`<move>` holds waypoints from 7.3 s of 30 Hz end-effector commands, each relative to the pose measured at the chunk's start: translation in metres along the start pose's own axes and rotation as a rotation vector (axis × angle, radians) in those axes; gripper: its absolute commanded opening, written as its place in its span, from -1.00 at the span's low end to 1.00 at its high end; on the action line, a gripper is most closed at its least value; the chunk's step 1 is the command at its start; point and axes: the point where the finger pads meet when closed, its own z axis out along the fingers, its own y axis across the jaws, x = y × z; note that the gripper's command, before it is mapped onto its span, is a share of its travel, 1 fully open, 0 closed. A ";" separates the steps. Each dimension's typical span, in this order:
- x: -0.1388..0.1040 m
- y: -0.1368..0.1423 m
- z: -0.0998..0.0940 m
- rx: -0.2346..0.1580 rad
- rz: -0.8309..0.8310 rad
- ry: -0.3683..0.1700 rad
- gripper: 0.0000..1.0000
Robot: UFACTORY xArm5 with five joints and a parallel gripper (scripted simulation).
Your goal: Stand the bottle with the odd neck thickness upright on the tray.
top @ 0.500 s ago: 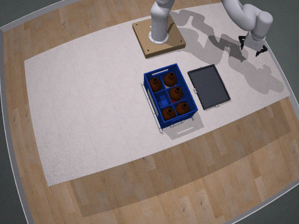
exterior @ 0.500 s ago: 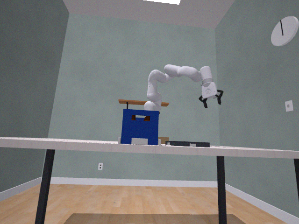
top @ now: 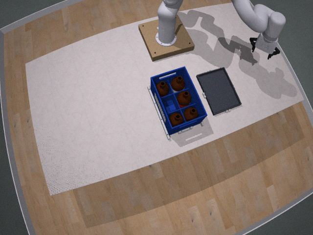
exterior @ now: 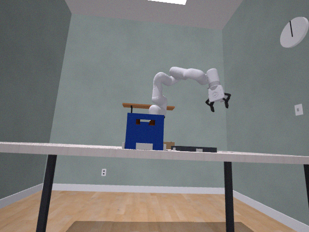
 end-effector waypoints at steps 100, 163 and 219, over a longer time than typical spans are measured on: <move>-0.431 -0.321 -0.022 0.104 1.506 -0.118 -1.00; -0.431 -0.321 -0.022 0.104 1.506 -0.118 0.30; -0.432 -0.327 0.021 0.105 1.506 -0.118 0.30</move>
